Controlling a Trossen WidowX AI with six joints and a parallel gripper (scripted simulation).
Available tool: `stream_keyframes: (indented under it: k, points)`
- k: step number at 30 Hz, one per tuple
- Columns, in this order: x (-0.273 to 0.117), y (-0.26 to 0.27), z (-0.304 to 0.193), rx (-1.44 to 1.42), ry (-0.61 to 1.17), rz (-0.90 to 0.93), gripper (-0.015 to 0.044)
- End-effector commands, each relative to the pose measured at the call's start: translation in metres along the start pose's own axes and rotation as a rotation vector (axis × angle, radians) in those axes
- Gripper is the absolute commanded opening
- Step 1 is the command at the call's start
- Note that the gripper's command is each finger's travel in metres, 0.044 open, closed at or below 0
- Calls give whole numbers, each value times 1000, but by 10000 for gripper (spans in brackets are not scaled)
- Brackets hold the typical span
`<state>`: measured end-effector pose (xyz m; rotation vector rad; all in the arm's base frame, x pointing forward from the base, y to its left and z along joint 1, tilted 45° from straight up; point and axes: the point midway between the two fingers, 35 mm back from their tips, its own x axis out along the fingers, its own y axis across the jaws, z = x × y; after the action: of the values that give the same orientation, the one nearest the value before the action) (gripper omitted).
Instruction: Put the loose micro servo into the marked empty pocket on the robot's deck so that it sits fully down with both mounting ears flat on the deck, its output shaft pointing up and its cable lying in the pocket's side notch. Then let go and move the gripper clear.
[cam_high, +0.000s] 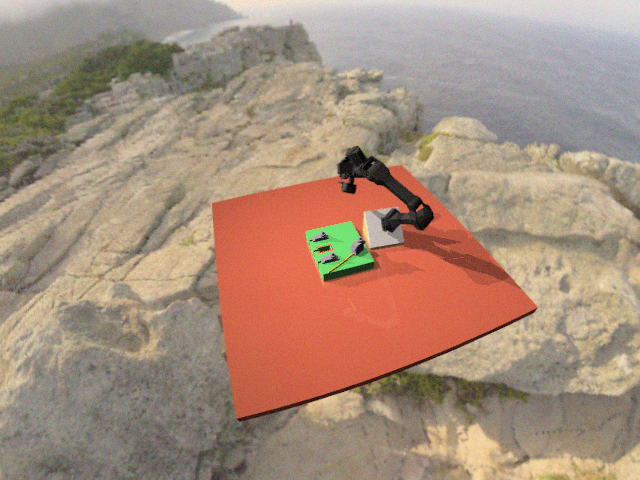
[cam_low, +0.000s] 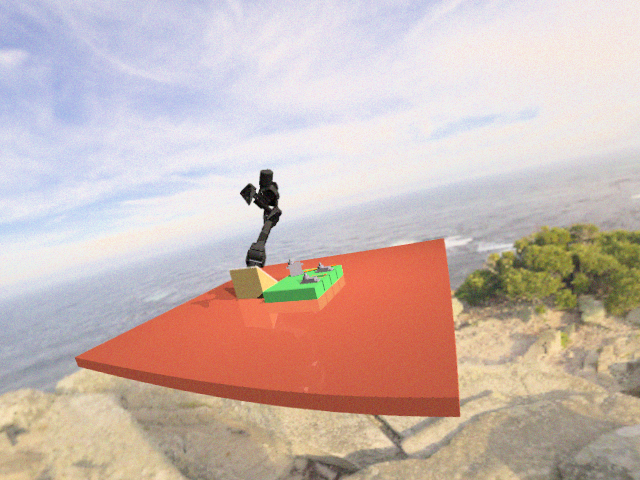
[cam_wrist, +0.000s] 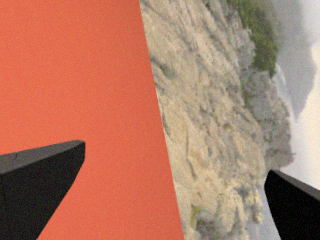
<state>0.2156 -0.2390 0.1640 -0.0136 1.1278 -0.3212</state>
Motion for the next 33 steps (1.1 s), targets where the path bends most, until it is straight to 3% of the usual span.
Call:
stream_keyframes:
  k: [1,17,33]
  points:
    - [6,32,-3,-81,24,123,440]
    - [1,146,-23,-373,96,582,440]
    - [-46,242,-59,-584,163,1056,440]
